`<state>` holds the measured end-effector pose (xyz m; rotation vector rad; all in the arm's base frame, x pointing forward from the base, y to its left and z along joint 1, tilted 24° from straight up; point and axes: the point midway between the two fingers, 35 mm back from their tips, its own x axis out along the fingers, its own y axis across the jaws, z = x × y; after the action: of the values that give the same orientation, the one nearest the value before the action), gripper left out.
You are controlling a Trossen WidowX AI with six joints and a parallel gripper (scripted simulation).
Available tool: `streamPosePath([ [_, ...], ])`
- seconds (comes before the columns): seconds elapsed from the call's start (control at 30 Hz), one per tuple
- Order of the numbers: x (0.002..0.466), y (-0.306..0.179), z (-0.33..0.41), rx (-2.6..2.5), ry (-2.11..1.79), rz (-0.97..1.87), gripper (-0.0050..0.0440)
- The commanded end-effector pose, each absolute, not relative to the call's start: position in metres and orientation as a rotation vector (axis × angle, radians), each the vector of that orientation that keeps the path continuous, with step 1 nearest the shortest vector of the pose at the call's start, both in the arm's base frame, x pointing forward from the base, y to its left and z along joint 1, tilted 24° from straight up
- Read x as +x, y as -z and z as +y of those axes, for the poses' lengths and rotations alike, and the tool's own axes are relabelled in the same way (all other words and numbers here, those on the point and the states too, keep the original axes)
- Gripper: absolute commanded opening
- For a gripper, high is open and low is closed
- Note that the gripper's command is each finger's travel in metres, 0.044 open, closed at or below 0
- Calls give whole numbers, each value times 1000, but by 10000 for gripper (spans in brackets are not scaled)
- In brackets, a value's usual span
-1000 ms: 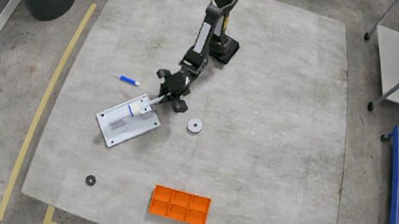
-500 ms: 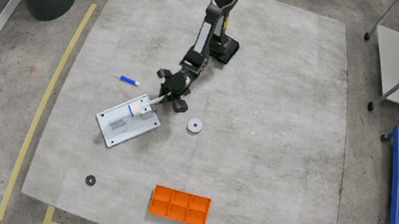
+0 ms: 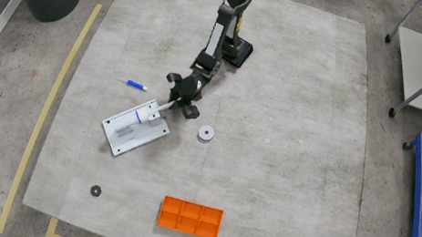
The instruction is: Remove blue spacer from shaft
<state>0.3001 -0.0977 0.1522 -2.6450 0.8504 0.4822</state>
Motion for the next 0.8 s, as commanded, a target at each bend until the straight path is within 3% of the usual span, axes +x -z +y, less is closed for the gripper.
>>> streamPosePath([
  [0.0, 298, -159, -98, -2645, -449, 851, -50],
  [0.77, 297, -158, -96, -2645, -449, 851, -50],
])
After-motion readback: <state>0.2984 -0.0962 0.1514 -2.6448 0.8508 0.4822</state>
